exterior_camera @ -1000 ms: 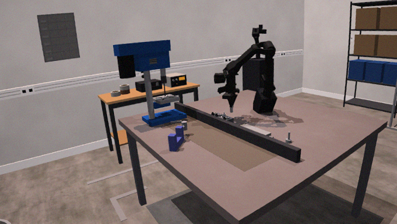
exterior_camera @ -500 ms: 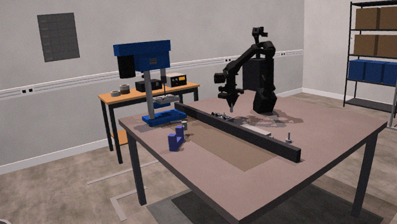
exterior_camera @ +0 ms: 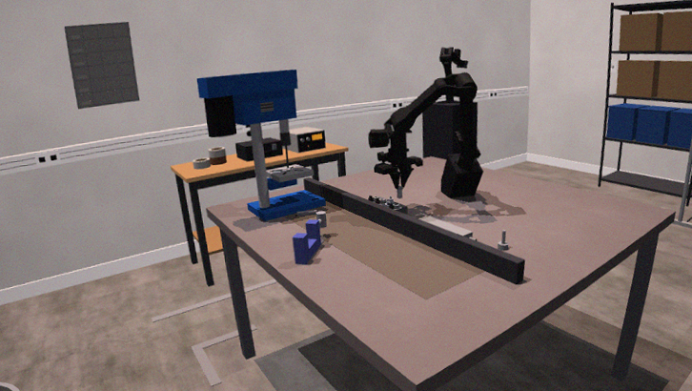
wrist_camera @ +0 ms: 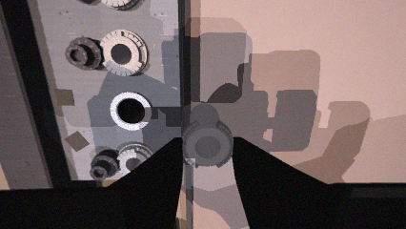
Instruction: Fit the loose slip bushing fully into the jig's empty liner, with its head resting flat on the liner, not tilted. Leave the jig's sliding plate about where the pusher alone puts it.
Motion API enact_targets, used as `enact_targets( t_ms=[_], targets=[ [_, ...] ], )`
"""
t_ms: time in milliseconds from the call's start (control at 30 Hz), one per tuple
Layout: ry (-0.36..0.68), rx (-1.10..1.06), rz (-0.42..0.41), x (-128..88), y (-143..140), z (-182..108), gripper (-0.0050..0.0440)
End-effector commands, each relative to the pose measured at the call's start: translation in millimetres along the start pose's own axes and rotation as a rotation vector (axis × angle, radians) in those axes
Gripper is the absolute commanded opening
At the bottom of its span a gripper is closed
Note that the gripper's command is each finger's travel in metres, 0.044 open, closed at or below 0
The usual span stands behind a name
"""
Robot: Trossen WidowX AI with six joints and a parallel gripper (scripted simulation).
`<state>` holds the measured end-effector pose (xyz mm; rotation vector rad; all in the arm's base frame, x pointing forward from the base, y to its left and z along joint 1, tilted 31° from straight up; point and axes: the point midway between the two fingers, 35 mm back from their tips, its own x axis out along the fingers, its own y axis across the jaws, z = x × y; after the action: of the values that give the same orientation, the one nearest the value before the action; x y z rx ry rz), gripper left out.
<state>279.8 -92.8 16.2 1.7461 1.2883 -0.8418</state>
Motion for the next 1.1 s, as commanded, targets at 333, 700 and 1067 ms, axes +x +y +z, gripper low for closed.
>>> enact_targets(
  t_ms=[333, 700, 1067],
  targets=[
    [-0.006, -0.007, 0.020, -3, 31, -1, -0.0050],
    [-0.006, -0.008, 0.021, -2, 49, -1, -0.0050],
    [-0.006, -0.009, 0.023, 0, 55, -2, -0.0050]
  ],
)
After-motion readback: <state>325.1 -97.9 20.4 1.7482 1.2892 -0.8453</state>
